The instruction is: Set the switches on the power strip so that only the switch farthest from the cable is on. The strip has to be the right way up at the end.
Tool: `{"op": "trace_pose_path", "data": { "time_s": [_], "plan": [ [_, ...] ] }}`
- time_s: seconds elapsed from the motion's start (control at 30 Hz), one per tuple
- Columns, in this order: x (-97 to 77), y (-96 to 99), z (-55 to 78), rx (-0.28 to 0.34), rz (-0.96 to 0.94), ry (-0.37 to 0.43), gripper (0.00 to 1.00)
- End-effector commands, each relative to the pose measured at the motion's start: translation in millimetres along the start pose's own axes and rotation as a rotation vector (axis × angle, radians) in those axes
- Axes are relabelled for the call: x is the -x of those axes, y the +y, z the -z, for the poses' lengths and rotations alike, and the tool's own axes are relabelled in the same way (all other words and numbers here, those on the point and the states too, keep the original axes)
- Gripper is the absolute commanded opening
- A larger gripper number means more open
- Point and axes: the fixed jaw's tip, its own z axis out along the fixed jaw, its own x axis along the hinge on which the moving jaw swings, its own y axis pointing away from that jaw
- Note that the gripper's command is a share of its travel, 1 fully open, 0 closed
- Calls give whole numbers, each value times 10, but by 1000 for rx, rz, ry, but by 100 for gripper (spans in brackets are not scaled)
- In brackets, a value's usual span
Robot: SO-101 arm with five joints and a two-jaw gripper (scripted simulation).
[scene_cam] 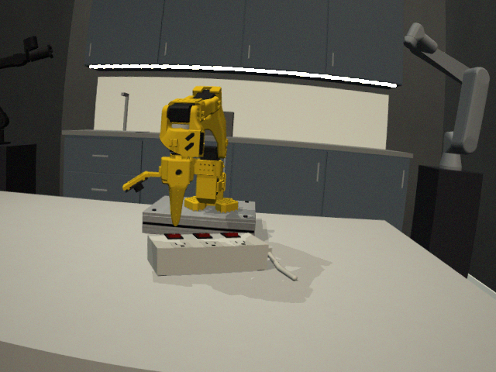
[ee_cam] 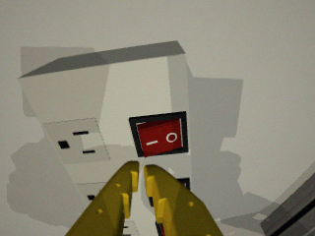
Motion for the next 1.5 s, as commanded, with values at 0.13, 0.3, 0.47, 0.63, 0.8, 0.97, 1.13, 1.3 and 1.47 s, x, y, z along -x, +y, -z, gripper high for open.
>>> {"op": "trace_pose_path", "data": {
  "time_s": [0.13,0.3,0.47,0.63,0.8,0.97,1.13,1.3,1.47],
  "plan": [
    [15,-16,-60,-16,-10,7,0],
    [15,-16,-75,-16,-10,7,0],
    [15,-17,-97,-16,-10,7,0],
    [15,-17,-108,-16,-10,7,0],
    [15,-17,-110,-16,-10,7,0],
    [13,-21,-116,-16,-10,7,0],
    [6,-41,-143,-16,-10,7,0],
    [2,-52,-159,-16,-10,7,0],
    [2,-52,-158,-16,-10,7,0]
  ]
}}
